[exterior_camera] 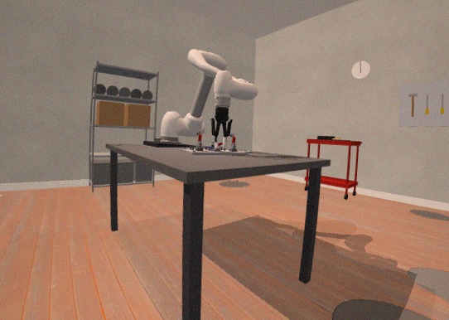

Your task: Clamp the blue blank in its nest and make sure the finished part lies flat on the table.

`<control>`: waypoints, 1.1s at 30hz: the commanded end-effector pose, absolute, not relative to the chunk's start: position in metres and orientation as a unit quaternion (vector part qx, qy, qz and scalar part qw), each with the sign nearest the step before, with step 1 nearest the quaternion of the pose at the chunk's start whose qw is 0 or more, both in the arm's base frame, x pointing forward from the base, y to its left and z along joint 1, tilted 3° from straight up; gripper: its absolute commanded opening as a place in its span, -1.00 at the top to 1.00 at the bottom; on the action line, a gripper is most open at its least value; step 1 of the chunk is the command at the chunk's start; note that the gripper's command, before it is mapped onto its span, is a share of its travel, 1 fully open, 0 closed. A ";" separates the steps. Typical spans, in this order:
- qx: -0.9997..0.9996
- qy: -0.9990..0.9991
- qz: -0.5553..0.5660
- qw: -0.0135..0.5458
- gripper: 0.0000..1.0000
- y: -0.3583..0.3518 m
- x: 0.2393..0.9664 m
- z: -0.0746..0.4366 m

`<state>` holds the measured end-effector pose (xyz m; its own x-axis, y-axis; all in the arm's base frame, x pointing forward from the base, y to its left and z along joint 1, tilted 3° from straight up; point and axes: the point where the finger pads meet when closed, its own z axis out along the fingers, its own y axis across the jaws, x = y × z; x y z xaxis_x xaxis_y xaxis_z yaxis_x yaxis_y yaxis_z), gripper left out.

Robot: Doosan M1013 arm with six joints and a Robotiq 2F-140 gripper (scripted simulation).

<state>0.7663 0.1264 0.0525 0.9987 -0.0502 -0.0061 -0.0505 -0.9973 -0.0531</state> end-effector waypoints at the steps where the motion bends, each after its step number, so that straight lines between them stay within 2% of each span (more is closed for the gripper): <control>1: -0.999 0.024 0.000 0.026 0.44 0.123 0.769 0.073; 20: -0.999 0.024 0.000 0.026 0.44 0.122 0.769 0.084; 21: -0.999 0.024 0.000 0.026 1.00 0.122 0.769 0.084; 33: -0.999 0.024 0.000 0.026 1.00 0.122 0.769 0.084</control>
